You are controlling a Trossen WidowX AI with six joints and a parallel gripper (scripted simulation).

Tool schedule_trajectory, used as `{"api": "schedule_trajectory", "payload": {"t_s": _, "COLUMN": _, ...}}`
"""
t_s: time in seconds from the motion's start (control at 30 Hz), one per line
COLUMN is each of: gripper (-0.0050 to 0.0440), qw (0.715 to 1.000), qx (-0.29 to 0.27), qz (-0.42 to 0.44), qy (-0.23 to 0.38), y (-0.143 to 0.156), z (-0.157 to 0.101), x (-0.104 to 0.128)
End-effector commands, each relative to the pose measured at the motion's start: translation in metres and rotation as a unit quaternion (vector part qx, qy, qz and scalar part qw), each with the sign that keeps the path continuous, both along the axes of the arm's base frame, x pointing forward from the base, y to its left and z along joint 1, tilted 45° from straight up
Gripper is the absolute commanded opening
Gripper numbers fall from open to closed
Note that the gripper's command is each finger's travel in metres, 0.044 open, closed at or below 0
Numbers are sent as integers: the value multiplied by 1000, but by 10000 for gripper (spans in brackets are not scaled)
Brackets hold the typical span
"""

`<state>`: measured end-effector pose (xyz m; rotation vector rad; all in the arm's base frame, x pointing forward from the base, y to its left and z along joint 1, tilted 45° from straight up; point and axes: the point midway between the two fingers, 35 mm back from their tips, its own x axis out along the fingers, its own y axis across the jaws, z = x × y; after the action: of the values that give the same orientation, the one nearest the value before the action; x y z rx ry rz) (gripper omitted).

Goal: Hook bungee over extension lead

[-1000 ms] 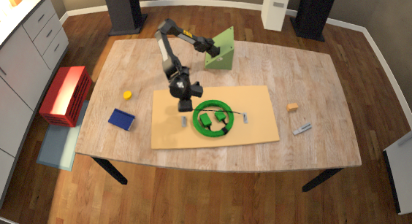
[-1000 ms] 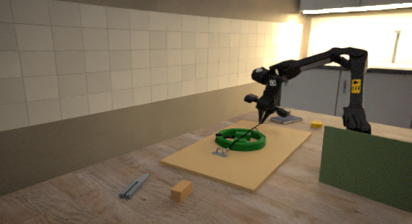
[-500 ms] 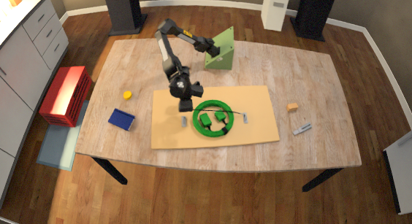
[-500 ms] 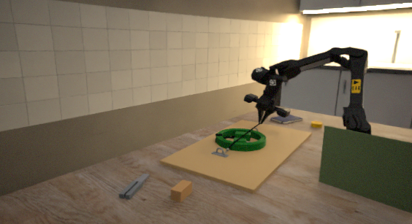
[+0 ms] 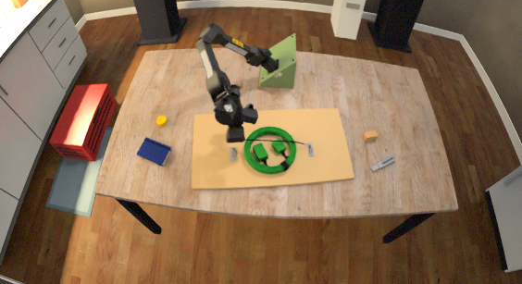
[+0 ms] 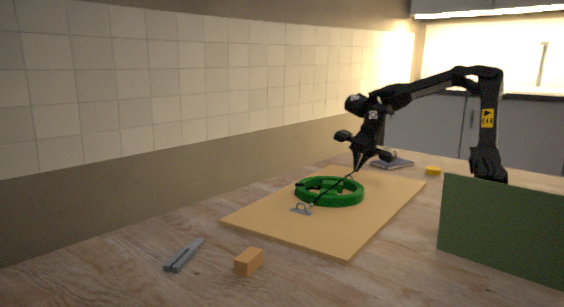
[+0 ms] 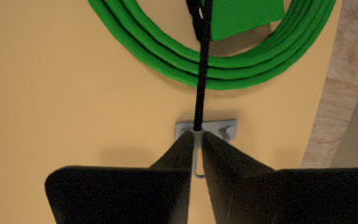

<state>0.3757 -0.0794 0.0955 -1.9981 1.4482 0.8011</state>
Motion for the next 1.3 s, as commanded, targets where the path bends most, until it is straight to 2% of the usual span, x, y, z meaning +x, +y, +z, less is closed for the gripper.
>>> {"api": "schedule_trajectory", "payload": {"t_s": 0.0, "gripper": -50, "qw": 1000, "qx": -7, "qz": -7, "qy": -13, "y": -11, "z": 5, "x": 2}}
{"api": "schedule_trajectory", "payload": {"t_s": 0.9, "gripper": -50, "qw": 999, "qx": -8, "qz": -20, "qy": -27, "y": -45, "z": -11, "x": 0}}
{"api": "schedule_trajectory", "payload": {"t_s": 1.27, "gripper": -50, "qw": 1000, "qx": 4, "qz": -6, "qy": -24, "y": -31, "z": -12, "x": 3}}
